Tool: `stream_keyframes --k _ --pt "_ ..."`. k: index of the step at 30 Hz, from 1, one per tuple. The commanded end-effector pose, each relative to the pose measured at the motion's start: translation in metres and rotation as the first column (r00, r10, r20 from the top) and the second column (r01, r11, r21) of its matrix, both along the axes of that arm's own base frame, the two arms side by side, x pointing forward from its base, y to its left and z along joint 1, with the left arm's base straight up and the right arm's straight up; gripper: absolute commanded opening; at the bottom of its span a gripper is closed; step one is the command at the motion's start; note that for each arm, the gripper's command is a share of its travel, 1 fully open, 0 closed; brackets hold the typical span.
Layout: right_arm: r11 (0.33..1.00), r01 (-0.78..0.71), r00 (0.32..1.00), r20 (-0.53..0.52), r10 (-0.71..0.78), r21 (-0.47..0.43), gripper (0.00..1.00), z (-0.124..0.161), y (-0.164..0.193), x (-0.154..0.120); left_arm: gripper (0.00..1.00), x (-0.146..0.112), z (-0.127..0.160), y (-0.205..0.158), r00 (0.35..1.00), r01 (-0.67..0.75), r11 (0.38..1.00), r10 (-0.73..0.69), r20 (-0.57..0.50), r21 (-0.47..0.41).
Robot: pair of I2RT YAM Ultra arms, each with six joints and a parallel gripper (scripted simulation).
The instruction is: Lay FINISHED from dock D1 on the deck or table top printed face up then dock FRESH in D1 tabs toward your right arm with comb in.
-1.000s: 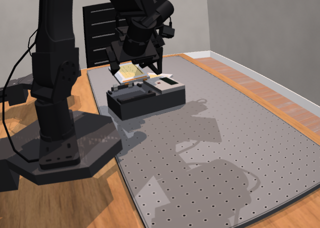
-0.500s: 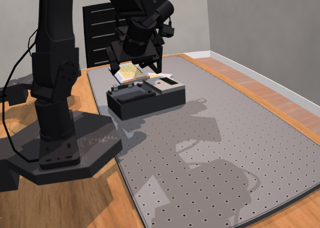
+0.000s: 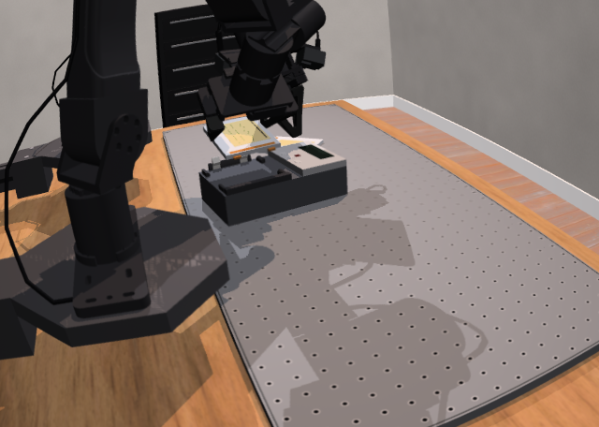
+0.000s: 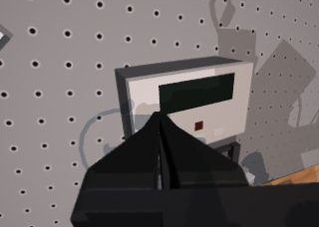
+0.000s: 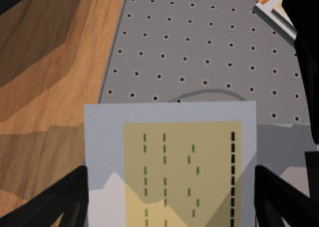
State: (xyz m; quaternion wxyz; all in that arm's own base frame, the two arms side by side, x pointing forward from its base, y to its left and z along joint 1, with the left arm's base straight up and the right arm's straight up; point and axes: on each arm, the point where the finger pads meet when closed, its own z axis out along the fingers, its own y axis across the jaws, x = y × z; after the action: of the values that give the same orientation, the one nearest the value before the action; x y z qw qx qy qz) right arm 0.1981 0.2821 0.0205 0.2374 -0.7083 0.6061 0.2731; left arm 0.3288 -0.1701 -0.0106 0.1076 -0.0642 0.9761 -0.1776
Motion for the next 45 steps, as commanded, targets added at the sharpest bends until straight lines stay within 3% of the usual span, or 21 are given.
stream_keyframes --k 1,33,45 --pt "1.0 -0.004 1.0 0.008 0.004 0.017 0.0 0.002 0.001 0.0 0.0 0.002 0.016 0.001 1.0 0.002 1.0 -0.001 0.027 -0.017" --pt "1.0 -0.004 1.0 0.008 0.004 0.017 0.0 0.002 0.001 0.0 0.0 0.001 0.017 0.003 1.0 0.001 1.0 0.0 0.024 -0.017" --pt "1.0 -0.004 1.0 0.008 0.004 0.017 0.0 0.002 0.001 0.0 0.0 -0.003 0.032 0.008 1.0 0.002 1.0 -0.001 0.029 -0.019"
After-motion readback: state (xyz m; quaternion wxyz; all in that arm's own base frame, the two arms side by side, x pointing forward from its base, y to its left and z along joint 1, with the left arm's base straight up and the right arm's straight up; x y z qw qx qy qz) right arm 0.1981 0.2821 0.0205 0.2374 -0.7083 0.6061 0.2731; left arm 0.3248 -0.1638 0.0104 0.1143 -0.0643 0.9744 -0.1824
